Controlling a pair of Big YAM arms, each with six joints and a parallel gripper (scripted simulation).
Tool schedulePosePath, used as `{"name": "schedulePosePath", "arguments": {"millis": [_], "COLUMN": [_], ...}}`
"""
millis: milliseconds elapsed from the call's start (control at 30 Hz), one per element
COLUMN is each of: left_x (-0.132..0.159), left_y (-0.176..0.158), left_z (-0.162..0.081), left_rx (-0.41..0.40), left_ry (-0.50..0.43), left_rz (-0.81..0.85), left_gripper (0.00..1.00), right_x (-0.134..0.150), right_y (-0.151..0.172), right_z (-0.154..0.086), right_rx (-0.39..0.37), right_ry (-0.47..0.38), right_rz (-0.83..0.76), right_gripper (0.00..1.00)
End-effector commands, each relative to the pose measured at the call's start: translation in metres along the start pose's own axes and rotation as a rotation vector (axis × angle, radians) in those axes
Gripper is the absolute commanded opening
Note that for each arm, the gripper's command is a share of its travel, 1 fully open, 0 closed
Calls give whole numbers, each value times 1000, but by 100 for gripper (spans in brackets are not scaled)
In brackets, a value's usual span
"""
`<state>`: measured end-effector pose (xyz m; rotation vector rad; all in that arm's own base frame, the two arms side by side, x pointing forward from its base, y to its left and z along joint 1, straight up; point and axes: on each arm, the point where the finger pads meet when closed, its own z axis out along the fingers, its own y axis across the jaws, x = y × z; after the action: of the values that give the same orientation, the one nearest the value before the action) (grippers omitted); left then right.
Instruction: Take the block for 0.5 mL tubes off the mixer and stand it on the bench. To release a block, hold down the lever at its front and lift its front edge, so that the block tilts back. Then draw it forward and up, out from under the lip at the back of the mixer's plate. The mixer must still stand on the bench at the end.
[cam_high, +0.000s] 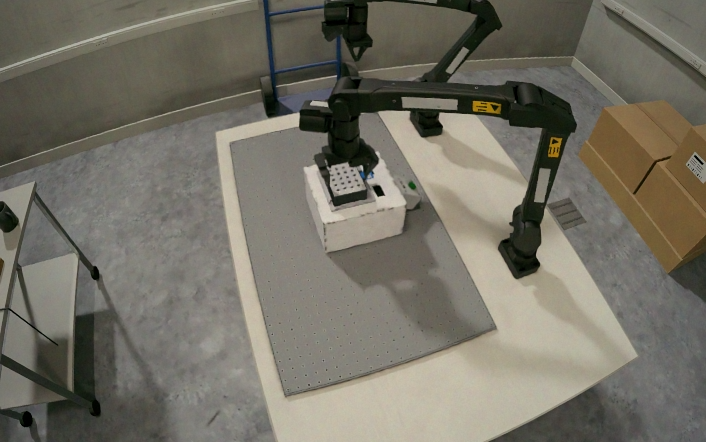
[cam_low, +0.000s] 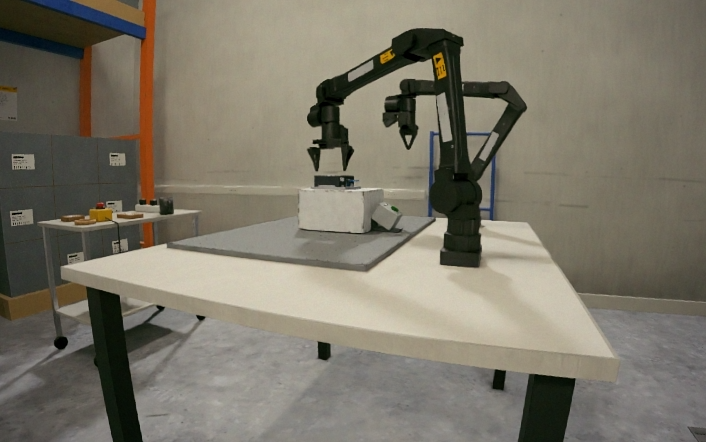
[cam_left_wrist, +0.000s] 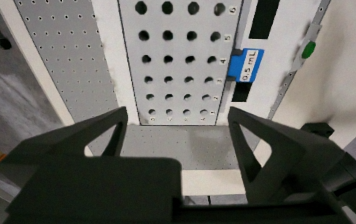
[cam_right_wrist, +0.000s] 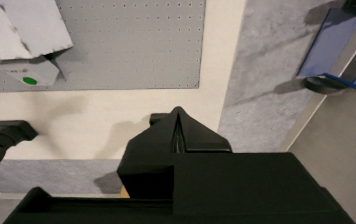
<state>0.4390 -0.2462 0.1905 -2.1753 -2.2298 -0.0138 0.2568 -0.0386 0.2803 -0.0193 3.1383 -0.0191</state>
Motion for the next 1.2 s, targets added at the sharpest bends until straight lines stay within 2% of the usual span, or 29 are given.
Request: {"name": "schedulePosePath", "arguments": {"millis": [0,267,600,1167], "left_x": [-10,-4,-4,-8], "left_y": [7,-2,-3,5], "left_z": [-34,-21,-8,-28], "left_rx": [-59,-24,-24,-47], "left_ry": [-38,-16,-16,-30], "left_rz": [3,4,4,5], "left_gripper": [100,100,100,100], "right_x": [-8,-8,-7,-7], "right_y": [0,0,0,0], "right_z": [-22,-21,-20,-19], "right_rx": [10,9,8,7], "right_ry": [-47,-44,-41,-36], "right_rz": [4,5,5,5], "right_gripper": [0,0,0,0]}}
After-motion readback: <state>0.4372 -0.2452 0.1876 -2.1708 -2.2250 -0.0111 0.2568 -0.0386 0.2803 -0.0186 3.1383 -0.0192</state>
